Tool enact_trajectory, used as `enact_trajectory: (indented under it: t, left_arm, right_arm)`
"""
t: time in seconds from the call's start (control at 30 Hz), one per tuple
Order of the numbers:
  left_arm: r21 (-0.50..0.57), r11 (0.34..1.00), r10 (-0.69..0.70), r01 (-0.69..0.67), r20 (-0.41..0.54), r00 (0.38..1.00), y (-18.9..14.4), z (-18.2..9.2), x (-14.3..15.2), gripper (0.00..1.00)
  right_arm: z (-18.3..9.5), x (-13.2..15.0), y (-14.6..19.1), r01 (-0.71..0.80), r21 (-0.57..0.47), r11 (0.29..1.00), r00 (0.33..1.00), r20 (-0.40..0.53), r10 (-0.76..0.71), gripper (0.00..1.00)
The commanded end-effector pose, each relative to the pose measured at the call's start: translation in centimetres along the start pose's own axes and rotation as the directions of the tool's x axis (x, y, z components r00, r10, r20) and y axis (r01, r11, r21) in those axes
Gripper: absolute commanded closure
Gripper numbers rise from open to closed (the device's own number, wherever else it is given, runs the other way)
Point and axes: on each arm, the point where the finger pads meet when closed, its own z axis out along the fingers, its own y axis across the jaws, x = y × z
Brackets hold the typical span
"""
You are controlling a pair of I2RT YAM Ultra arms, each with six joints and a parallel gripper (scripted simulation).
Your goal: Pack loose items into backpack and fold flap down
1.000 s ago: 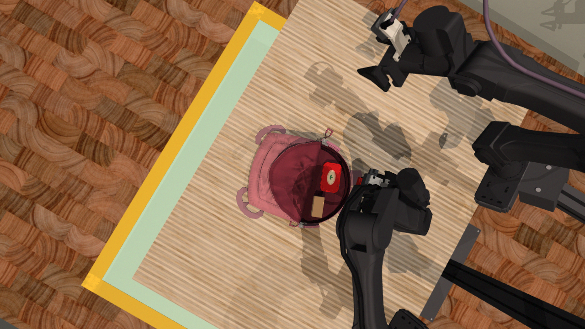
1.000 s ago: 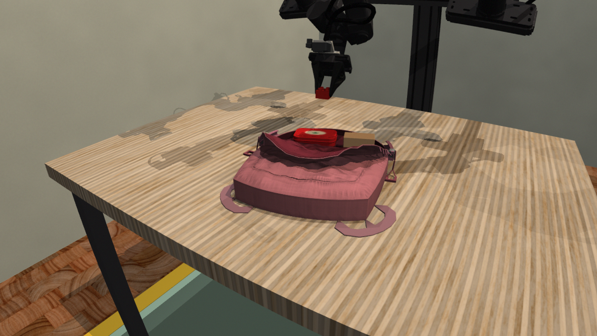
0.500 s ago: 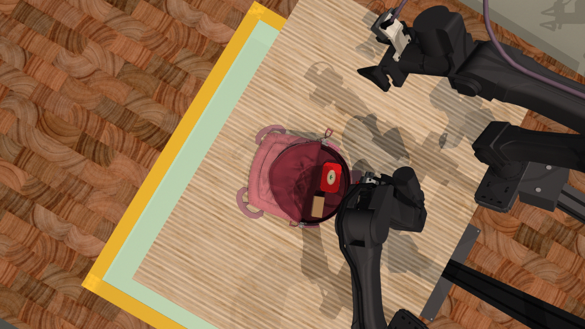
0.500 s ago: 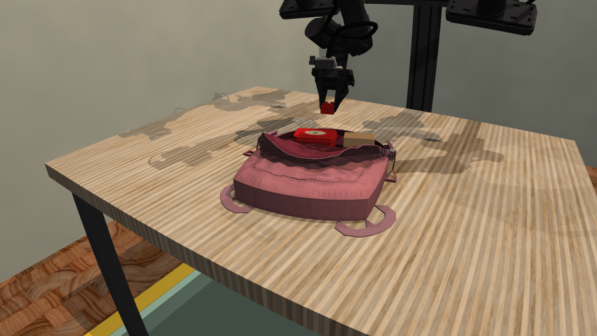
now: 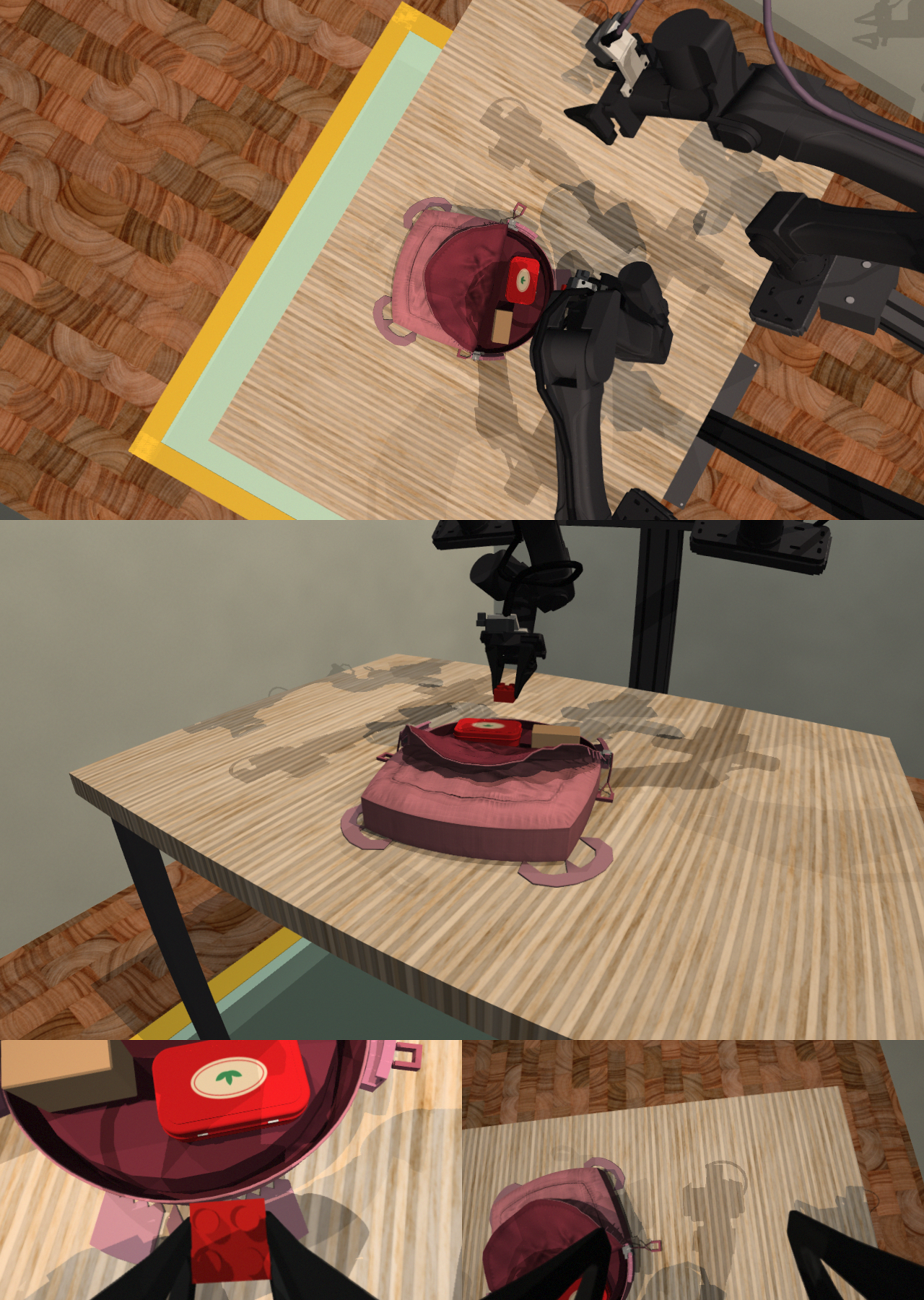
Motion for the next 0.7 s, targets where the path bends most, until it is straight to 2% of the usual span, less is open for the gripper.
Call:
enact_trajectory:
  t: [0.0, 0.13, 0.5, 0.53, 0.67]
  left_arm:
    - [0.022, 0.999, -0.037, 0.037, 0.007, 0.999, -2.1, -1.2, -1.3, 0.75]
    - [0.016, 1.000, 0.011, -0.011, -0.001, 1.000, -0.8, -1.3, 0.0, 0.75]
    - [0.014, 0.999, 0.034, -0.034, -0.005, 0.999, -0.1, -1.4, 0.6, 0.75]
    - [0.016, 1.000, 0.004, -0.004, -0.003, 1.000, -0.7, -1.0, -0.8, 0.75]
    - [0.015, 1.000, -0.008, 0.008, 0.000, 1.000, -0.7, 0.4, -2.1, 0.75]
  right_arm:
    - [-0.5, -2.5, 0.0, 0.011, 0.001, 1.000, 0.999, 0.052, -0.011, 0.10]
    - [-0.5, -2.5, 0.0, 0.011, 0.001, 1.000, 0.999, 0.052, -0.011, 0.10]
    - [-0.5, -2.5, 0.0, 0.011, 0.001, 1.000, 0.999, 0.052, -0.011, 0.10]
    - [-0.5, -2.5, 0.0, 0.011, 0.001, 1.000, 0.999, 0.052, -0.011, 0.10]
    - [-0.5, -2.5, 0.0, 0.011, 0.001, 1.000, 0.999, 0.052, -0.011, 0.10]
